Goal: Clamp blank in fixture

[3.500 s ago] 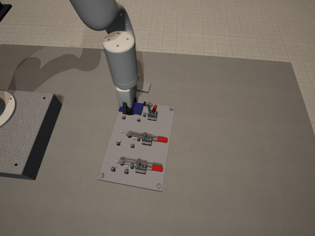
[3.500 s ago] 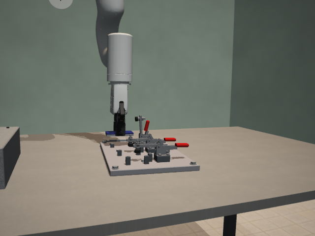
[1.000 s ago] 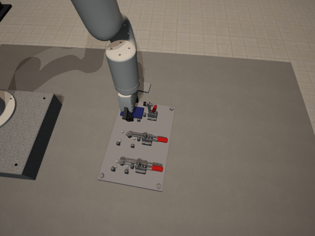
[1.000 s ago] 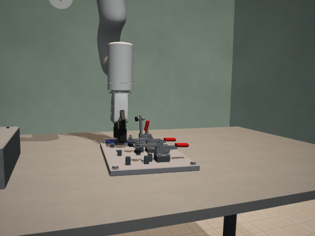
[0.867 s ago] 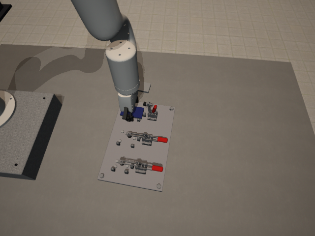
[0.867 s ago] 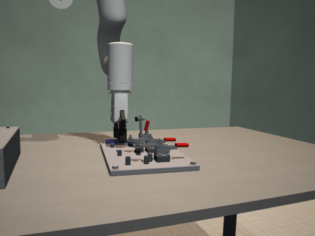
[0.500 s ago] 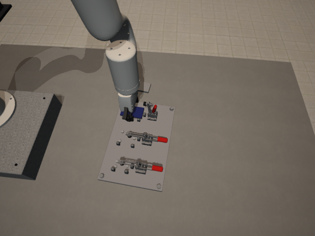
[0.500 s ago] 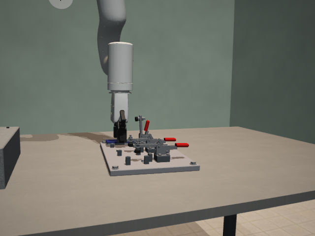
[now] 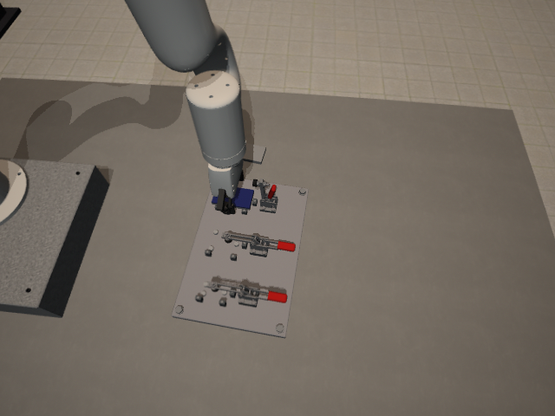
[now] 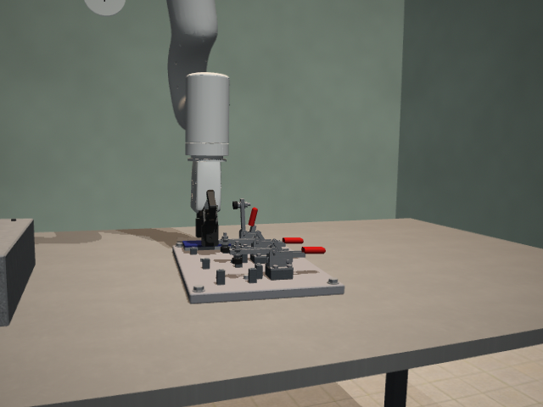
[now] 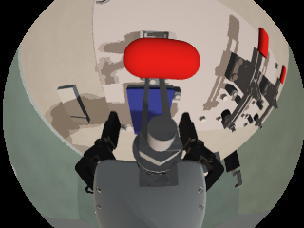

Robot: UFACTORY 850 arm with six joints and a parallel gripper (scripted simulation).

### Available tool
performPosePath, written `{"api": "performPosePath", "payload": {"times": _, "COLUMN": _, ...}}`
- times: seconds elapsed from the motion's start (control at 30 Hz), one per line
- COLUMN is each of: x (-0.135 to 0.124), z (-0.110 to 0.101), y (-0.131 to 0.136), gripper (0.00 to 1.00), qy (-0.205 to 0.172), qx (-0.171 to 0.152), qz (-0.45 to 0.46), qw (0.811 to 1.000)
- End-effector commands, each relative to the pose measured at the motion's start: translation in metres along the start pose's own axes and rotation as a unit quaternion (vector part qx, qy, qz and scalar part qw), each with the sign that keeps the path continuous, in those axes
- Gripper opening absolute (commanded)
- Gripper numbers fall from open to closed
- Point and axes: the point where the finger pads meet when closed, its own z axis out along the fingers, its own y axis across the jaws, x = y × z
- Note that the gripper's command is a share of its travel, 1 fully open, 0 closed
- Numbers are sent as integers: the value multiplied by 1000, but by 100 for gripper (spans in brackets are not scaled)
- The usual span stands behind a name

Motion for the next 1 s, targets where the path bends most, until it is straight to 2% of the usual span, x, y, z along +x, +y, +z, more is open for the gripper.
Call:
{"api": "performPosePath", "payload": {"times": 0.0, "x": 1, "z": -1, "y": 0, "gripper": 99, "qy": 1, "qx": 0, "qz": 0, "qw": 1000}}
{"api": "performPosePath", "payload": {"times": 0.53, "x": 1, "z": -3, "y": 0, "gripper": 99, "qy": 1, "qx": 0, "qz": 0, "qw": 1000}}
{"api": "performPosePath", "payload": {"times": 0.77, "x": 1, "z": -16, "y": 0, "gripper": 99, "qy": 1, "qx": 0, "qz": 0, "qw": 1000}}
{"api": "performPosePath", "payload": {"times": 0.97, "x": 1, "z": -41, "y": 0, "gripper": 99, "qy": 1, "qx": 0, "qz": 0, "qw": 1000}}
